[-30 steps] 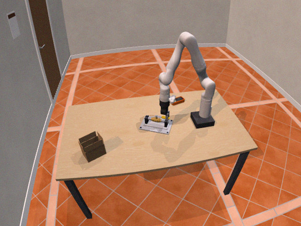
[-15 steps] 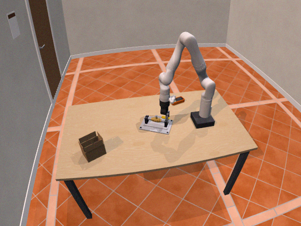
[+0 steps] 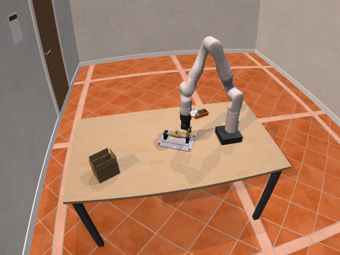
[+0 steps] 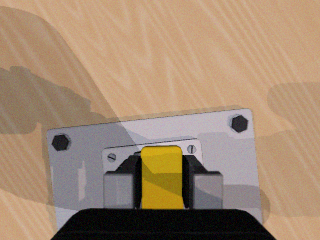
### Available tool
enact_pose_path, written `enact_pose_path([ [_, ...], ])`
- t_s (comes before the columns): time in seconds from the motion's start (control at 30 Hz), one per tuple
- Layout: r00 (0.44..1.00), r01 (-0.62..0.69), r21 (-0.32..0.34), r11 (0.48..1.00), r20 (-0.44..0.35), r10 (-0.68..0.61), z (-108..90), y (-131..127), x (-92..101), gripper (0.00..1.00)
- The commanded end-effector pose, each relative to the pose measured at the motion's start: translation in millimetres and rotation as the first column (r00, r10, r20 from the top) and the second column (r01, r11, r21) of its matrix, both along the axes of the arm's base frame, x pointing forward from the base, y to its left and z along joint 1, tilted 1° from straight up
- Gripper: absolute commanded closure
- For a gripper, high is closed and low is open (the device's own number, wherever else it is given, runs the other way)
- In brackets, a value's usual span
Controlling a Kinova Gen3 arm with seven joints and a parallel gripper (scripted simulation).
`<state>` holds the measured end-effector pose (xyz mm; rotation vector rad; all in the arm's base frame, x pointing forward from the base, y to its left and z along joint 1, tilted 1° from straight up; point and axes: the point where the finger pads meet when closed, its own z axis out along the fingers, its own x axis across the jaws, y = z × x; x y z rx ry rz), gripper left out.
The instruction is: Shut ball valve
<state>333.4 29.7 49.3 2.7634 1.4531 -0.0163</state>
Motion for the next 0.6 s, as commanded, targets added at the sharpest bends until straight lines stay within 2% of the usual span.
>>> enact_pose_path([
  [0.0,0.998,0.057,0.007,0.998,0.003,-0.057,-0.7,7.3,4.6,1.0],
  [0.57,0.988,0.155,0.007,0.988,0.003,-0.155,-0.8,13.9,9.9,1.0],
])
